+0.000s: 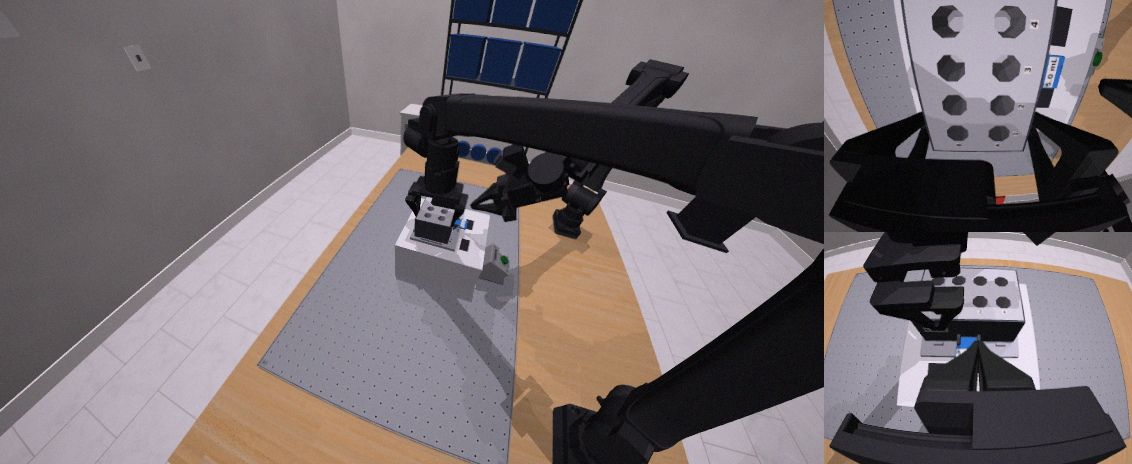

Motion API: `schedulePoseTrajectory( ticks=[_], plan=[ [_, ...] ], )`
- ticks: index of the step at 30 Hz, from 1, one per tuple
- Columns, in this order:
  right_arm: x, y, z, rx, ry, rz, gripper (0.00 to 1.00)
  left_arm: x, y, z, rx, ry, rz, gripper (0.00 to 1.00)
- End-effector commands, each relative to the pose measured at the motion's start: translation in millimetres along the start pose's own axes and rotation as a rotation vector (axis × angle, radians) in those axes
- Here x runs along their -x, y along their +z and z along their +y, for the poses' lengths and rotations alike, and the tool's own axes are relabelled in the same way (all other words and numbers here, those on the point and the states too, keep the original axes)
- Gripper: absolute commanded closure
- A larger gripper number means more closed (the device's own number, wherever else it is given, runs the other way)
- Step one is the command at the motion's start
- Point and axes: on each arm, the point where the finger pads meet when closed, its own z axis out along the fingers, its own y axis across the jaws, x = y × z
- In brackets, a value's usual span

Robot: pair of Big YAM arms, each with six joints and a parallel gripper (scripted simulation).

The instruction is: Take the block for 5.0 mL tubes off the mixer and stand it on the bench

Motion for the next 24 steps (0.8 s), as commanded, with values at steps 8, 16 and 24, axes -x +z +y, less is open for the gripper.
schedulePoseTrajectory(
  ticks=[8, 16, 24],
  plan=[
    [-3.5, -14.3, -0.7, 0.018, 0.025, -0.016, 1.00, 10.6, -31.0, -7.5, 0.022, 0.012, -0.032, 1.00],
    [-12.5, -31.5, -11.1, 0.014, 0.011, -0.005, 1.00, 11.0, -31.0, -8.0, 0.021, 0.012, -0.032, 1.00],
    [-20.9, -32.2, -17.9, 0.003, -0.001, 0.005, 1.00, 11.4, -31.1, -8.2, 0.020, 0.012, -0.032, 1.00]
  ],
)
